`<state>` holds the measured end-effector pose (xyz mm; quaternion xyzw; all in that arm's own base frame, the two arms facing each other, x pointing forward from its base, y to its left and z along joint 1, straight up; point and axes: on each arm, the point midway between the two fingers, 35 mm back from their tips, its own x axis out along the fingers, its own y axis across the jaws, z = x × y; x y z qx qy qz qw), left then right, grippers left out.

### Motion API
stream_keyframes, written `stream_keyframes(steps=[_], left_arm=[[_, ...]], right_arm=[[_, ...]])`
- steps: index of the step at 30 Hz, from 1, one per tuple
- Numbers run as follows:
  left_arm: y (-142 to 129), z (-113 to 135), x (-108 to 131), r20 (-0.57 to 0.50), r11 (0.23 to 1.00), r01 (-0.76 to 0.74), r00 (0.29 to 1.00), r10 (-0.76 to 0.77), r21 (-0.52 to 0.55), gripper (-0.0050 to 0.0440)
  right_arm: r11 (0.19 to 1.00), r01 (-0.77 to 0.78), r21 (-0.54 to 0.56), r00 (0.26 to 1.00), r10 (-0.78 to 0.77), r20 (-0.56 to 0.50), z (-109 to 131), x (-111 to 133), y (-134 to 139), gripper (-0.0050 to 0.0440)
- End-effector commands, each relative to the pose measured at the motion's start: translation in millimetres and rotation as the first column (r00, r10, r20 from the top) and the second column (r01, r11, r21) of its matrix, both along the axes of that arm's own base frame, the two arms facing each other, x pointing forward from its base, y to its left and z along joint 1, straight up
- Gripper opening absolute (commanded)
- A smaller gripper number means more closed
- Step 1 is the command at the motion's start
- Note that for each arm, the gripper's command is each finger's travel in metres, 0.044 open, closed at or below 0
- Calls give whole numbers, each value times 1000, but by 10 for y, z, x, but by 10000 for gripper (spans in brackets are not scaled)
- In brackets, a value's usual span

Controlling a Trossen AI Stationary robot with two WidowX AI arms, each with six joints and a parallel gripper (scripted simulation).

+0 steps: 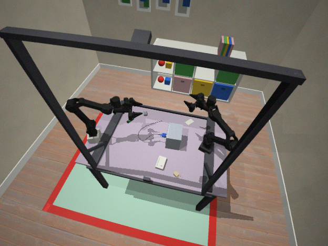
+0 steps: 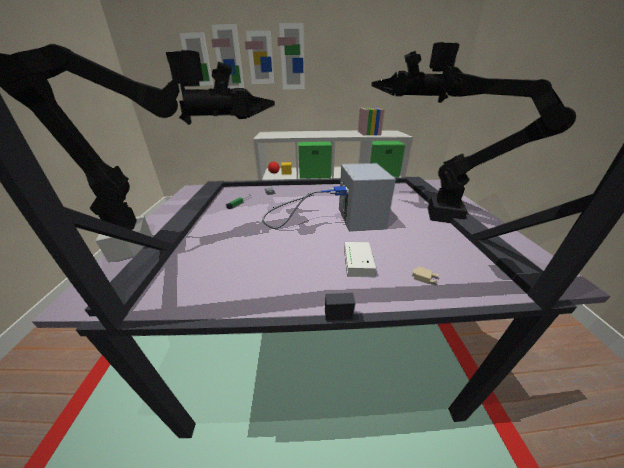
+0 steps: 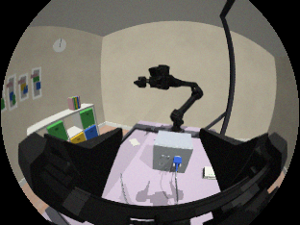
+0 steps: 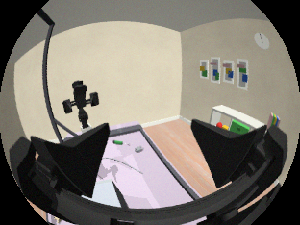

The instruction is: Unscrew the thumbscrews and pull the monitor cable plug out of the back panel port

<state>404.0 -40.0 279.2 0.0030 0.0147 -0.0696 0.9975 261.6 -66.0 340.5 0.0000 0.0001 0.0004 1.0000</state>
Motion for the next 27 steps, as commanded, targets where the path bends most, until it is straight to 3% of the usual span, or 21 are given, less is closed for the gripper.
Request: stream_keyframes(steps=[1, 4, 6, 12, 18, 27], left_arm=[[-197, -162, 287, -8, 998, 58, 998, -58, 7, 440], [-344, -374, 487, -26, 995, 98, 995, -97, 10, 440], [-344, -374, 487, -26, 995, 98, 995, -97, 10, 440], [-621, -823, 789, -58, 986, 168, 984, -167, 13, 440], [-817, -1180, 947, -80, 976, 217, 973, -215, 13, 440], [-909, -1361, 1005, -91, 971, 239, 967, -237, 13, 440]], right_arm=[[1000, 1, -19, 1000, -1, 22, 221, -291, -61, 440], [1000, 1, -18, 1000, -1, 16, 280, -494, -67, 440], [1000, 1, -18, 1000, -1, 16, 280, -494, -67, 440], [1000, 1, -13, 1000, -1, 7, 366, -813, 36, 440], [1000, 1, -8, 1000, -1, 3, 411, -979, 178, 440], [1000, 1, -6, 1000, -1, 1, 428, -1037, 260, 440]])
